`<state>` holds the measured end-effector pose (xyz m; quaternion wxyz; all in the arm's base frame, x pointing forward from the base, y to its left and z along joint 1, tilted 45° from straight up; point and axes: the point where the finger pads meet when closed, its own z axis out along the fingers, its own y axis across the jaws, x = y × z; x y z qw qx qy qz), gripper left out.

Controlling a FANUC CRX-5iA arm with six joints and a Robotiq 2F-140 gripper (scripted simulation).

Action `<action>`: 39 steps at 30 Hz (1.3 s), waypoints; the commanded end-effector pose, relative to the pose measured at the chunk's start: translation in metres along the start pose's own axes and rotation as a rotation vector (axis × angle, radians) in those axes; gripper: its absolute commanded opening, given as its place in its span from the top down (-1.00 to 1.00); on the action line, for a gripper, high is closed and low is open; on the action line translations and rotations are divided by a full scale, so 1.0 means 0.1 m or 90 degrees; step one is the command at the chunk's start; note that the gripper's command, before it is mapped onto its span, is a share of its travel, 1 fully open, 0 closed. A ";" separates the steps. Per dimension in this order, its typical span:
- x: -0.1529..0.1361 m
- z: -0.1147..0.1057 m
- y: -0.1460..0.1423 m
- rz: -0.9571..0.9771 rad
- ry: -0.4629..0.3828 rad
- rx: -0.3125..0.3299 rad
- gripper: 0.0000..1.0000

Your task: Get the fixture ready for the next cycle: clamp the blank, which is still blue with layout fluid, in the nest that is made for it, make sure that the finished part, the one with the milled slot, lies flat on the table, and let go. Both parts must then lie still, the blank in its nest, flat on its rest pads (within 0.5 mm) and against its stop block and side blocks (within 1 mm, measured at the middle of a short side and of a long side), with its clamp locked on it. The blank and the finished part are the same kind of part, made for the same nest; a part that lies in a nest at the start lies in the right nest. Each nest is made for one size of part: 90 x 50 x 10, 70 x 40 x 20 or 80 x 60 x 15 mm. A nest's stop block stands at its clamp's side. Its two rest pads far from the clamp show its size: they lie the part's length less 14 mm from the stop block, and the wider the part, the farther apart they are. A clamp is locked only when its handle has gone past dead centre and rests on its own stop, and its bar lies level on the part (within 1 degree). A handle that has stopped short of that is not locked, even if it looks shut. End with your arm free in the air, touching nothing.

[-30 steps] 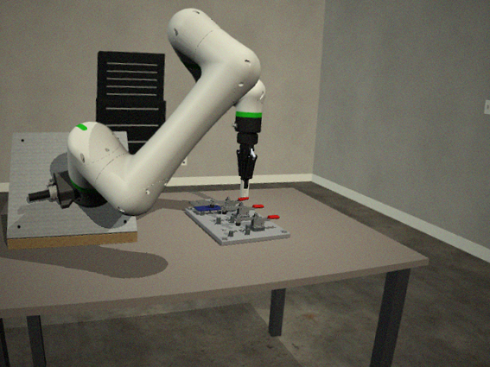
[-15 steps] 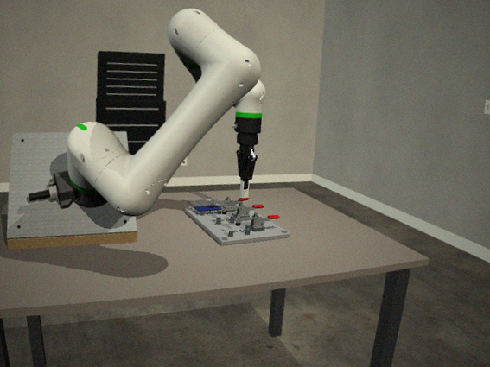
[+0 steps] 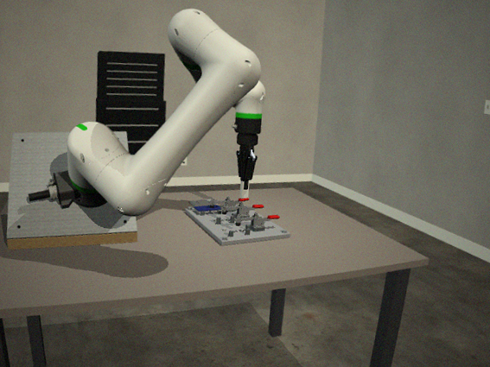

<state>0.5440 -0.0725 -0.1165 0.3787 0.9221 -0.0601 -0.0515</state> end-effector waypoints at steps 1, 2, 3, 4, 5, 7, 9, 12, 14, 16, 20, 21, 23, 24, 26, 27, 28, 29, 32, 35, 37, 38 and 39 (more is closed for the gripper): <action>0.00 0.00 0.00 0.000 0.000 0.000 1.00; 0.00 0.00 0.00 0.000 0.000 0.000 1.00; 0.00 0.00 0.00 0.000 0.000 0.000 1.00; 0.00 0.00 0.00 0.000 0.000 0.000 1.00; 0.00 0.00 0.00 0.000 0.000 0.000 1.00; 0.00 0.00 0.00 0.000 0.000 0.000 1.00; 0.00 0.00 0.00 0.000 0.000 0.000 1.00; 0.00 0.00 0.00 0.000 0.000 0.000 1.00; 0.00 0.01 0.00 0.000 0.000 0.000 1.00; 0.00 0.01 0.00 0.000 0.000 0.000 1.00; 0.00 0.02 0.00 0.000 0.000 0.000 1.00; 0.00 0.02 0.00 0.000 0.000 0.000 1.00; 0.00 0.02 0.00 0.000 0.000 0.000 1.00; 0.00 0.02 0.00 0.000 0.000 0.000 1.00; 0.00 0.02 0.00 0.000 0.000 0.000 1.00; 0.00 0.02 0.00 0.000 0.000 0.000 1.00; 0.00 0.02 0.00 0.000 0.000 0.000 1.00; 0.00 0.02 0.00 0.000 0.000 0.000 1.00; 0.00 0.03 0.00 0.000 0.000 0.000 1.00; 0.00 0.04 0.00 0.000 0.000 0.000 1.00; 0.00 0.04 0.00 0.000 0.000 0.000 1.00; 0.00 0.04 0.00 0.000 0.000 0.000 1.00; 0.00 0.04 0.00 0.000 0.000 0.000 1.00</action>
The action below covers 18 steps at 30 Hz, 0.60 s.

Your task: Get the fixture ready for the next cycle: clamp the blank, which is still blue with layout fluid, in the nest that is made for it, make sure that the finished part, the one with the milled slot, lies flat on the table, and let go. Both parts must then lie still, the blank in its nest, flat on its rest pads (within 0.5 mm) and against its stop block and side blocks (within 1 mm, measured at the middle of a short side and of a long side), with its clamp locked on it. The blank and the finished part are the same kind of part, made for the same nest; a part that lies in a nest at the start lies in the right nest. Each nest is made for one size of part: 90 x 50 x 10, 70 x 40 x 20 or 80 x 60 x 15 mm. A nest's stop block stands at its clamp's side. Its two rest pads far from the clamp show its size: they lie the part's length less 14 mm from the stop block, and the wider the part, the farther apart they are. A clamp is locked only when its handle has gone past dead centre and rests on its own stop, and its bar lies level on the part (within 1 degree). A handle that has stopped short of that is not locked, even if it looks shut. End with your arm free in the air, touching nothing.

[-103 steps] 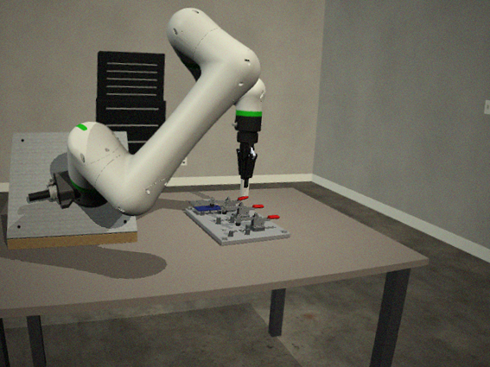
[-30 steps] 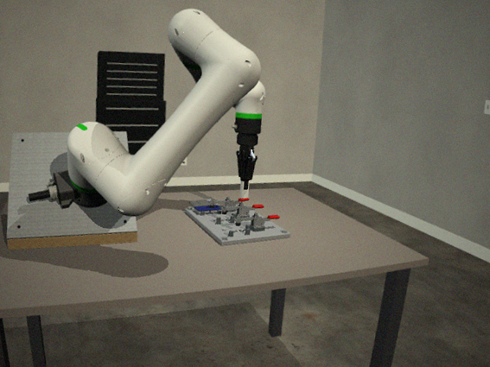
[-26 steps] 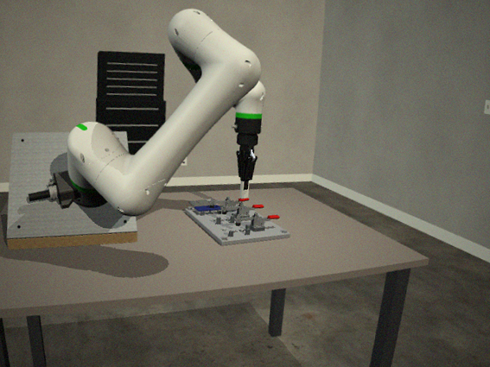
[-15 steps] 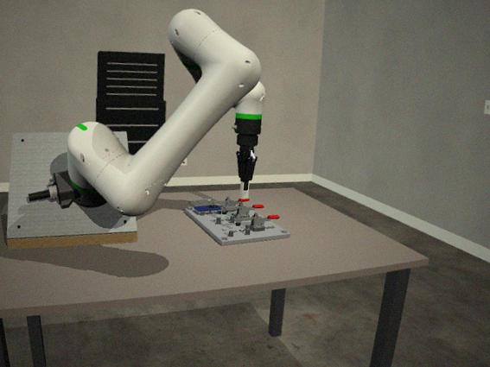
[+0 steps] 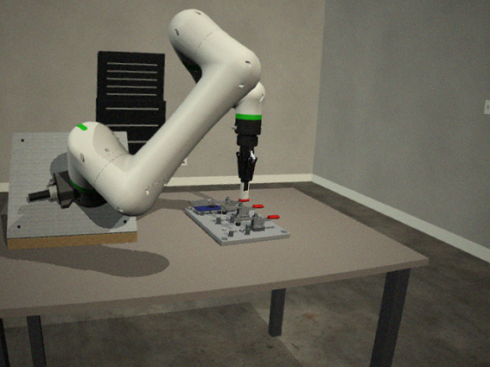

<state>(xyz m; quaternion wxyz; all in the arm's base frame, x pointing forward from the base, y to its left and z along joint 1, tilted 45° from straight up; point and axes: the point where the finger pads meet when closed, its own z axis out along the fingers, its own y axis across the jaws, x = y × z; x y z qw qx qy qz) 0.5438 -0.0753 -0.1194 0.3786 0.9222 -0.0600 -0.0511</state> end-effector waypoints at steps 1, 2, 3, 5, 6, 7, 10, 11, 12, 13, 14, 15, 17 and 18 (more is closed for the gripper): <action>0.00 0.00 0.00 0.000 0.000 0.000 1.00; 0.00 0.00 0.00 0.000 0.000 0.000 1.00; 0.00 0.00 0.00 0.000 0.000 0.000 1.00; 0.00 0.00 0.00 0.000 0.000 0.000 1.00; 0.00 0.00 0.00 0.000 0.000 0.000 1.00; 0.00 0.00 0.00 0.000 0.000 0.000 1.00; 0.00 0.00 0.00 0.000 0.000 0.000 1.00; 0.00 0.01 0.00 0.000 0.000 0.000 1.00; 0.00 0.01 0.00 0.000 0.000 0.000 1.00; 0.00 0.01 0.00 0.000 0.000 0.000 1.00; 0.00 0.02 0.00 0.000 0.000 0.000 1.00; 0.00 0.02 0.00 0.000 0.000 0.000 1.00; 0.00 0.02 0.00 0.000 0.000 0.000 1.00; 0.00 0.02 0.00 0.000 0.000 0.000 1.00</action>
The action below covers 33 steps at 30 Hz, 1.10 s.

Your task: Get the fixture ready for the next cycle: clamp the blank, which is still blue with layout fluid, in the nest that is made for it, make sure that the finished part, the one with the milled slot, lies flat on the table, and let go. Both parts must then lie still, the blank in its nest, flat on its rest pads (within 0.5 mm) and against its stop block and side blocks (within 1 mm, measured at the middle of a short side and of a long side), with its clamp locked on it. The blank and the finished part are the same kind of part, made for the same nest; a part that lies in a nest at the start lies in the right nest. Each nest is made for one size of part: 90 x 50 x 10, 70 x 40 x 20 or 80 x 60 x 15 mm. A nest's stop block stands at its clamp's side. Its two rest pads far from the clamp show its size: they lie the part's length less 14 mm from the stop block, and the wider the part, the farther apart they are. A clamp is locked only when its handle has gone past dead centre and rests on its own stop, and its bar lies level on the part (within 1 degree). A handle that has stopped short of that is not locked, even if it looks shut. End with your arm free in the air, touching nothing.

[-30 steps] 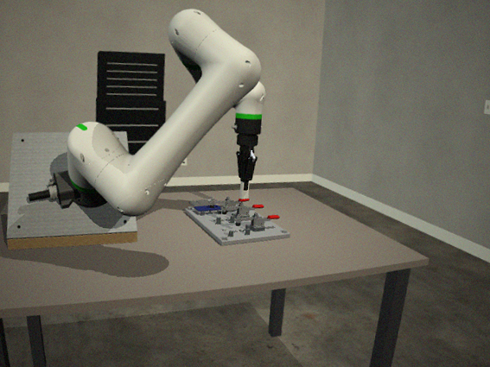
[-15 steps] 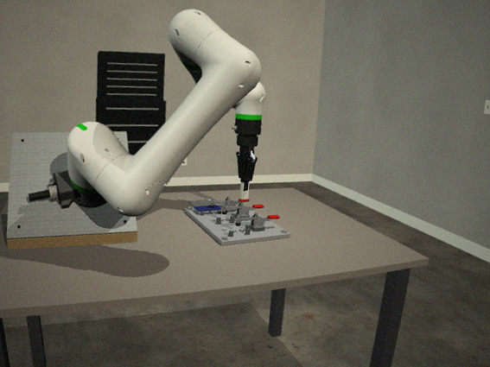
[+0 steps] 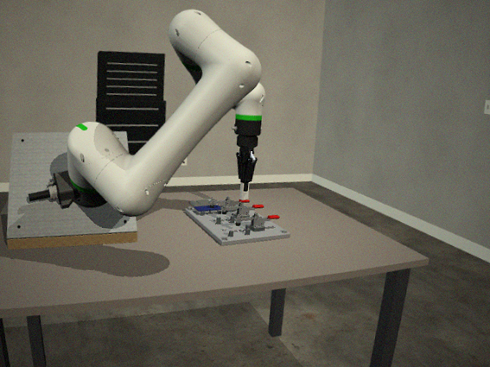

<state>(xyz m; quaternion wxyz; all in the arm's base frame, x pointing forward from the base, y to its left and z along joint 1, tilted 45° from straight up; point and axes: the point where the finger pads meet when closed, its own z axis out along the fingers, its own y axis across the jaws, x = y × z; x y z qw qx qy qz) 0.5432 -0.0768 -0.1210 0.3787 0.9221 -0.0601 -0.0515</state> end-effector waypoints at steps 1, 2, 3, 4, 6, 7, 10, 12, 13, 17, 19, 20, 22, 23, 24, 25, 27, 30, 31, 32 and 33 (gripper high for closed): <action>0.00 0.00 0.00 0.000 0.000 0.000 1.00; 0.00 0.00 0.00 0.000 0.000 0.000 1.00; 0.00 0.00 0.00 0.000 0.000 0.000 1.00; 0.00 0.00 0.00 0.000 0.000 0.000 1.00; 0.00 0.00 0.00 0.000 0.000 0.000 1.00; 0.00 0.00 0.00 0.000 0.000 0.000 1.00; 0.00 0.00 0.00 0.000 0.000 0.000 1.00; 0.00 -0.01 0.00 0.000 0.000 0.000 1.00; 0.00 -0.02 0.00 0.000 0.000 0.000 1.00; 0.00 -0.08 0.00 0.000 0.000 0.000 1.00; 0.00 -0.12 0.00 0.000 0.000 0.000 1.00; 0.00 -0.15 0.00 0.000 0.000 0.000 1.00; 0.00 -0.18 0.00 0.000 0.000 0.000 1.00; 0.00 -0.18 0.00 0.000 0.000 0.000 1.00; 0.00 -0.22 0.00 0.000 0.000 0.000 1.00; 0.00 -0.25 0.00 0.000 0.000 0.000 1.00; 0.00 -0.32 0.00 0.000 0.000 0.000 1.00; 0.00 -0.43 0.00 0.000 0.000 0.000 1.00; 0.00 -0.46 0.00 0.000 0.000 0.000 1.00; 0.00 -0.50 0.00 0.000 0.000 0.000 1.00; 0.00 -0.53 0.00 0.000 0.000 0.000 1.00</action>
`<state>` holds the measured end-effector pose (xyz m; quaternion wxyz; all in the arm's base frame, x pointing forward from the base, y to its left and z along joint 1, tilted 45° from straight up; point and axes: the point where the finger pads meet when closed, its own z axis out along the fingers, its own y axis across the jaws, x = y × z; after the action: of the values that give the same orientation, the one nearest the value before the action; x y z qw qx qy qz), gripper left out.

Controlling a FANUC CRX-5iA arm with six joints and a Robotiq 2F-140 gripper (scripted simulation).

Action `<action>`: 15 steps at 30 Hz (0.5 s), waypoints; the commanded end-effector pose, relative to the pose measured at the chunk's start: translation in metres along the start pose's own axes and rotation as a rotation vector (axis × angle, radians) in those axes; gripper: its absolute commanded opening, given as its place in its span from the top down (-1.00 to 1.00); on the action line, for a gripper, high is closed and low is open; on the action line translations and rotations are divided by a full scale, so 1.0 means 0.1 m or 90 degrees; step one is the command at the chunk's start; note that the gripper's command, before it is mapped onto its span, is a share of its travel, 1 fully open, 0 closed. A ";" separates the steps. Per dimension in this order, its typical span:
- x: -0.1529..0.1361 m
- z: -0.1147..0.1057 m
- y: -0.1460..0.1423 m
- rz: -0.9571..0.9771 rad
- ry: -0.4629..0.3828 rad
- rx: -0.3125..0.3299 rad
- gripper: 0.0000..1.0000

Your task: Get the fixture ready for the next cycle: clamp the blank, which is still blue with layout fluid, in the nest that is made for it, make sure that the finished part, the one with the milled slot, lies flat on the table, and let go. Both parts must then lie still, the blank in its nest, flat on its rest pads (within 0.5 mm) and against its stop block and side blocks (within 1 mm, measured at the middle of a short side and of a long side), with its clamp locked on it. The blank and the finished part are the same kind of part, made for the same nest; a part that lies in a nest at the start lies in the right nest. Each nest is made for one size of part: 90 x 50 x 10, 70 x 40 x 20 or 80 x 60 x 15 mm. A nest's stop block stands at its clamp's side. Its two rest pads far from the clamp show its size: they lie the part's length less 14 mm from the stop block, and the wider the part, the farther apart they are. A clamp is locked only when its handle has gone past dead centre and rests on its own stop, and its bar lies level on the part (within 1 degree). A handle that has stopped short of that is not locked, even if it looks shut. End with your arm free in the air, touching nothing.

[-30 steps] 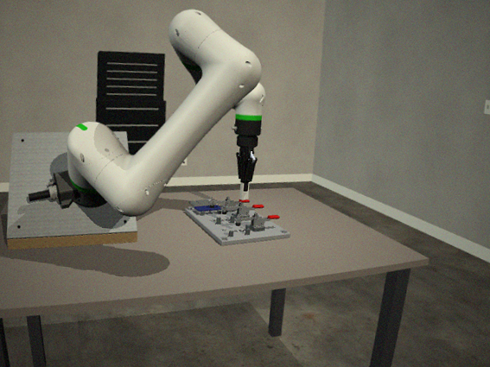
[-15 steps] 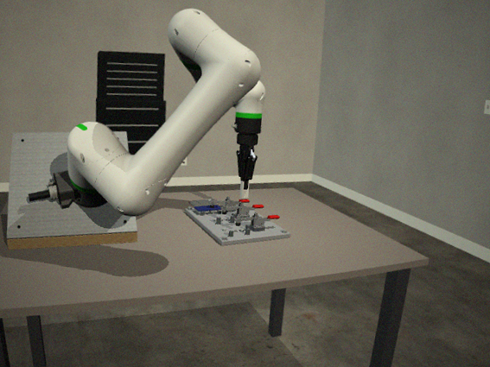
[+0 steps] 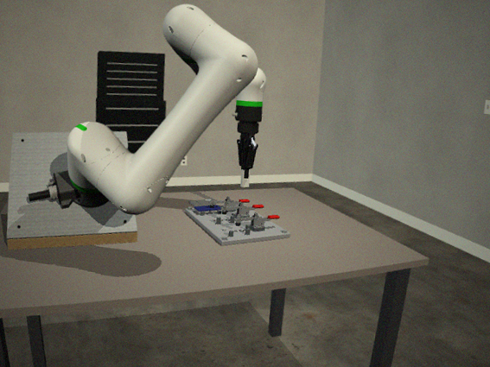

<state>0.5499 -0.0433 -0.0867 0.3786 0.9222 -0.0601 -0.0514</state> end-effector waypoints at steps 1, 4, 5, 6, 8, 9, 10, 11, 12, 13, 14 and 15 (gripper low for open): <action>0.00 -0.08 0.00 0.000 0.000 0.000 1.00; 0.00 -0.15 0.00 0.000 0.000 0.000 1.00; 0.00 -0.17 0.00 0.000 0.000 0.000 1.00; 0.00 -0.17 0.00 0.000 0.000 0.000 1.00; 0.00 -0.18 0.00 0.000 0.000 0.000 1.00; 0.00 -0.19 0.00 0.000 0.000 0.000 1.00; 0.00 -0.20 0.00 0.000 0.000 0.000 1.00; 0.00 -0.21 0.00 0.000 0.000 0.000 1.00; 0.00 -0.22 0.00 0.000 0.000 0.000 1.00; 0.00 -0.22 0.00 0.000 0.000 0.000 1.00; 0.00 -0.22 0.00 0.000 0.000 0.000 1.00; 0.00 -0.22 0.00 0.000 0.000 0.000 1.00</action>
<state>0.5530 -0.0284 -0.0715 0.3787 0.9221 -0.0601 -0.0515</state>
